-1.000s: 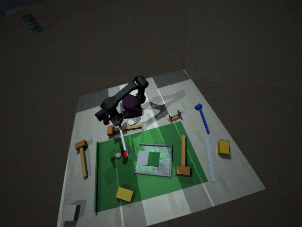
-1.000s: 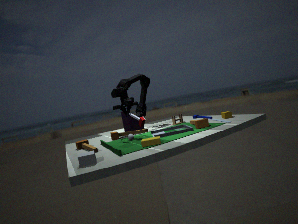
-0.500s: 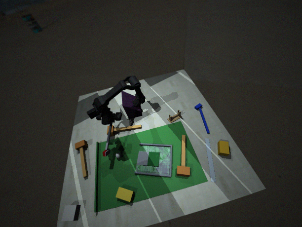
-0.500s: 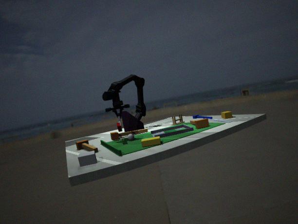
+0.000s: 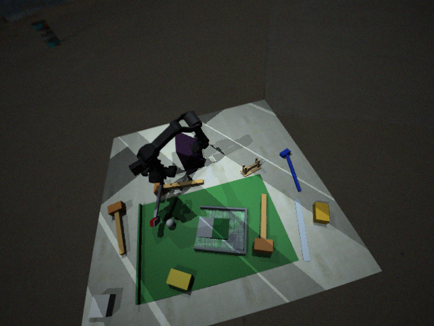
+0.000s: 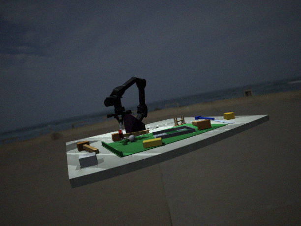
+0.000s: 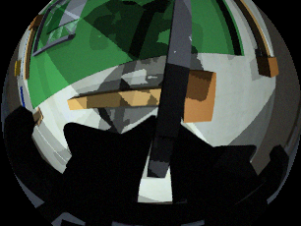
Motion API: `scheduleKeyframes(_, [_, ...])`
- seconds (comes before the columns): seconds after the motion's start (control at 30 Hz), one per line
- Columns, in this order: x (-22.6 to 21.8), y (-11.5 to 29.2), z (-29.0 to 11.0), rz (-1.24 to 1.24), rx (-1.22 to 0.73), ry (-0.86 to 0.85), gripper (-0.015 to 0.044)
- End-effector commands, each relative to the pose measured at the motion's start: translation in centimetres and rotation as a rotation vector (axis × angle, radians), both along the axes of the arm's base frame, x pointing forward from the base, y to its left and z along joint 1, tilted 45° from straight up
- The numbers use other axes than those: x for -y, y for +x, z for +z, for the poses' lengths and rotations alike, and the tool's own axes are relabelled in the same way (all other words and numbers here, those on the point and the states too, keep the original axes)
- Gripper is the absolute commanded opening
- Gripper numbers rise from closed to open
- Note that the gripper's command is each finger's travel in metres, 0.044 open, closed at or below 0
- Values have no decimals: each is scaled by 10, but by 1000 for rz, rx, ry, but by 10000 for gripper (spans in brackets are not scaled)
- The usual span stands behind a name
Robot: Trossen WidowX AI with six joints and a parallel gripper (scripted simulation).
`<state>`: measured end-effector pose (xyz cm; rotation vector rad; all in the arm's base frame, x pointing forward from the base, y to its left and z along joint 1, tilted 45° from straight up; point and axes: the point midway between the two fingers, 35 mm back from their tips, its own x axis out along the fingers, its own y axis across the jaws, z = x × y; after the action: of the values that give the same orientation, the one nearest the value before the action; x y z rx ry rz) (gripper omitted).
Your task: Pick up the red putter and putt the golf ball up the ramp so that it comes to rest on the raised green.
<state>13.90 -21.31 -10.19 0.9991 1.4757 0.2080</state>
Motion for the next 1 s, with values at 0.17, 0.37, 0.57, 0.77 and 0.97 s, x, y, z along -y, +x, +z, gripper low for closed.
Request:
scheduleKeyframes(0.17, [-9, 4, -9, -9, 6, 2, 0])
scheduleKeyframes(0.37, [-15, 6, -16, -9, 6, 3, 0])
scheduleKeyframes(0.57, [-21, 7, -22, -9, 6, 3, 0])
scheduleKeyframes(0.77, [-18, 6, -20, 0, 2, -3, 0])
scheduleKeyframes(0.97, [-18, 5, -21, 0, 2, -3, 0])
